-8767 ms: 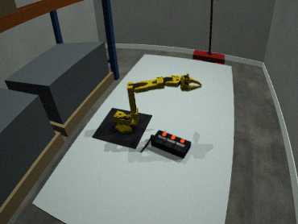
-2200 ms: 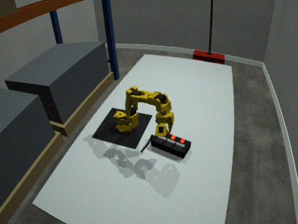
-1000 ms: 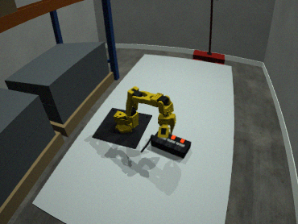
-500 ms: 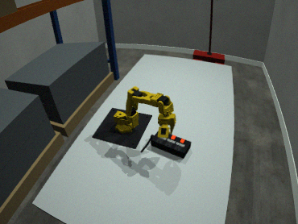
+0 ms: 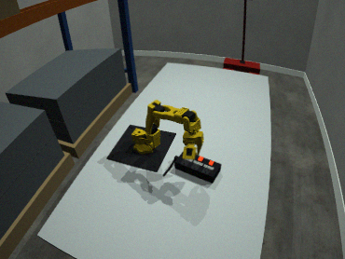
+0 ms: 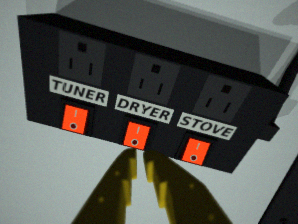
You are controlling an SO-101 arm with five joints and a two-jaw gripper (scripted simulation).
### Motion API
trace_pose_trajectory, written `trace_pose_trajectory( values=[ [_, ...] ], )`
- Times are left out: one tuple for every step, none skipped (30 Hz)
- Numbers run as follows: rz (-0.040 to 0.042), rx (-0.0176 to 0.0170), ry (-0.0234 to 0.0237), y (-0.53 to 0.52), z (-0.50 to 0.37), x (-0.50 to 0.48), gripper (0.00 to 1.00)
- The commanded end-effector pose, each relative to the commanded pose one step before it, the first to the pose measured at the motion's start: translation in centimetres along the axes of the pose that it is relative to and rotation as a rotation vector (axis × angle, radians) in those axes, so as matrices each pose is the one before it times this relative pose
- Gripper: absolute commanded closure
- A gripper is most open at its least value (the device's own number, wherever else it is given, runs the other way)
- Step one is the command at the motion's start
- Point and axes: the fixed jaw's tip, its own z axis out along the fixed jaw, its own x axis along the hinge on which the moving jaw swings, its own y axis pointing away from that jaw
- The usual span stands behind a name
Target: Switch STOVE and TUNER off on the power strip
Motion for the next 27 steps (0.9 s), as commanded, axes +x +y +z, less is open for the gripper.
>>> trace_pose_trajectory(
  values=[
    [0.00033,-0.00183,0.00183,0.222,0.2192,0.1657,1.00],
    [-0.00008,-0.00001,0.00000,0.000,0.0000,0.0002,1.00],
    [-0.00015,0.00000,0.00000,0.000,0.0001,0.0003,1.00],
    [-0.00025,-0.00001,0.00000,0.000,0.0000,0.0005,1.00],
    [-0.00037,0.00000,0.00000,0.000,0.0002,0.0007,1.00],
    [-0.00052,-0.00001,0.00000,0.001,0.0001,0.0010,1.00],
    [-0.00068,0.00000,0.00001,0.001,0.0003,0.0013,1.00],
    [-0.00087,-0.00002,0.00000,0.001,0.0002,0.0016,1.00],
    [-0.00107,-0.00001,0.00001,0.002,0.0004,0.0020,1.00],
    [-0.00130,-0.00003,0.00000,0.002,0.0003,0.0024,1.00],
    [-0.00154,-0.00002,0.00001,0.002,0.0005,0.0029,1.00],
    [-0.00181,-0.00003,0.00001,0.003,0.0005,0.0034,1.00],
    [-0.00209,-0.00003,0.00001,0.003,0.0007,0.0039,1.00],
    [-0.00239,-0.00004,0.00001,0.004,0.0007,0.0044,1.00],
    [0.00000,0.00000,0.00000,0.000,0.0000,0.0000,1.00],
    [0.00000,0.00000,0.00000,0.000,0.0000,0.0000,1.00],
    [-0.00271,-0.00004,0.00001,0.004,0.0009,0.0050,1.00],
    [-0.00304,-0.00005,0.00001,0.005,0.0009,0.0056,1.00],
    [-0.00339,-0.00005,0.00002,0.005,0.0011,0.0062,1.00],
    [-0.00375,-0.00006,0.00001,0.006,0.0011,0.0069,1.00],
    [-0.00413,-0.00006,0.00002,0.006,0.0014,0.0076,1.00],
    [-0.00452,-0.00008,0.00002,0.007,0.0013,0.0083,1.00],
    [-0.00493,-0.00007,0.00002,0.008,0.0016,0.0090,1.00],
    [-0.00535,-0.00009,0.00002,0.008,0.0016,0.0097,1.00],
    [-0.00578,-0.00008,0.00002,0.009,0.0019,0.0104,1.00],
    [-0.00623,-0.00010,0.00002,0.010,0.0019,0.0112,1.00],
    [-0.00668,-0.00010,0.00003,0.010,0.0022,0.0120,1.00]
  ],
)
